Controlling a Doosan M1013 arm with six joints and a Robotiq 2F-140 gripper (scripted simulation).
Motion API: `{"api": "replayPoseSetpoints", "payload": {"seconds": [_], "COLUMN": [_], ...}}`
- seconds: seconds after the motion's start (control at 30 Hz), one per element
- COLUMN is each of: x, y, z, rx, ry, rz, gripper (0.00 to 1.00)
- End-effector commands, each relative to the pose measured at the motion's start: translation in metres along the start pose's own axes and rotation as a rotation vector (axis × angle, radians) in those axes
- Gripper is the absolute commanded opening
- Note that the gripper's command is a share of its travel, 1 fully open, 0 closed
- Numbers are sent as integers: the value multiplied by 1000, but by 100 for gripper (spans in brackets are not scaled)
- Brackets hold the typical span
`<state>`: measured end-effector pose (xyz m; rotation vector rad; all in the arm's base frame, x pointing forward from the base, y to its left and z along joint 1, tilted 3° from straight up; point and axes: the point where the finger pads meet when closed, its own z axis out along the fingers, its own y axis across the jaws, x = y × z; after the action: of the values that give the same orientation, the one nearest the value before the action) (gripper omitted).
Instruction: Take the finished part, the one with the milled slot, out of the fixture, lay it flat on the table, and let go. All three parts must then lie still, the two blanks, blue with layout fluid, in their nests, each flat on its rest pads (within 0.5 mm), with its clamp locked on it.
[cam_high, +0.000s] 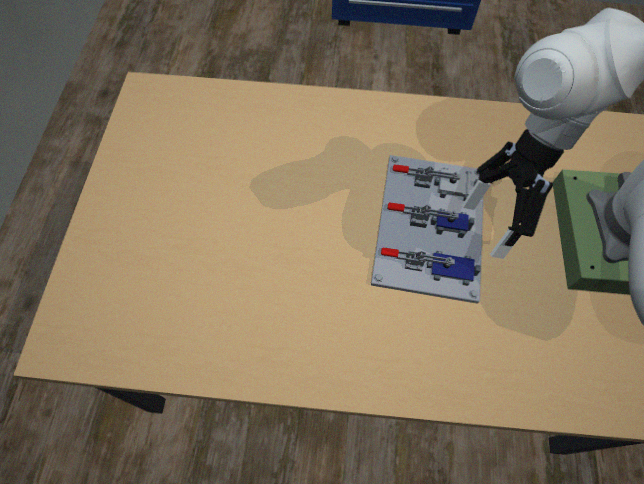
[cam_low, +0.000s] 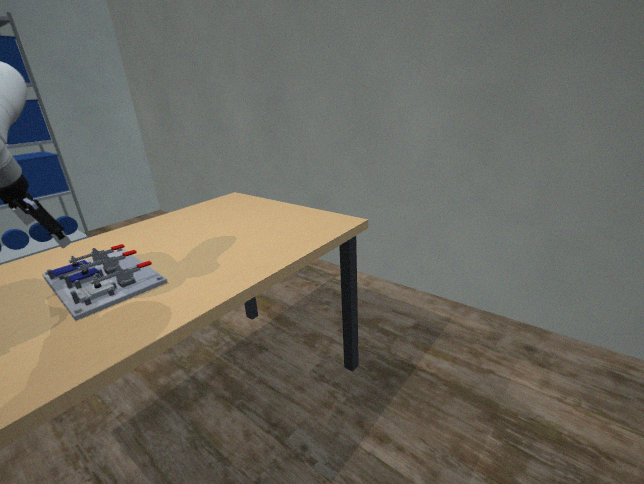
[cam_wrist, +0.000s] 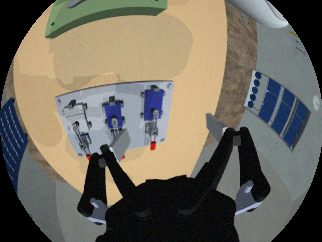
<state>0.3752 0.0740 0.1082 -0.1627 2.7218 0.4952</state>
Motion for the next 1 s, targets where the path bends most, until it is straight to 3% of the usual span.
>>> {"api": "replayPoseSetpoints", "payload": {"seconds": [0.0, 0.57, 0.8, 0.97], "x": [0, 0, 16, 16], "y": [0, 0, -20, -20], "z": [0, 0, -6, -6], "rx": [0, 0, 69, 69], "ry": [0, 2, 178, 178], "rz": [0, -2, -229, -229], "gripper": [100, 100, 100, 100]}}
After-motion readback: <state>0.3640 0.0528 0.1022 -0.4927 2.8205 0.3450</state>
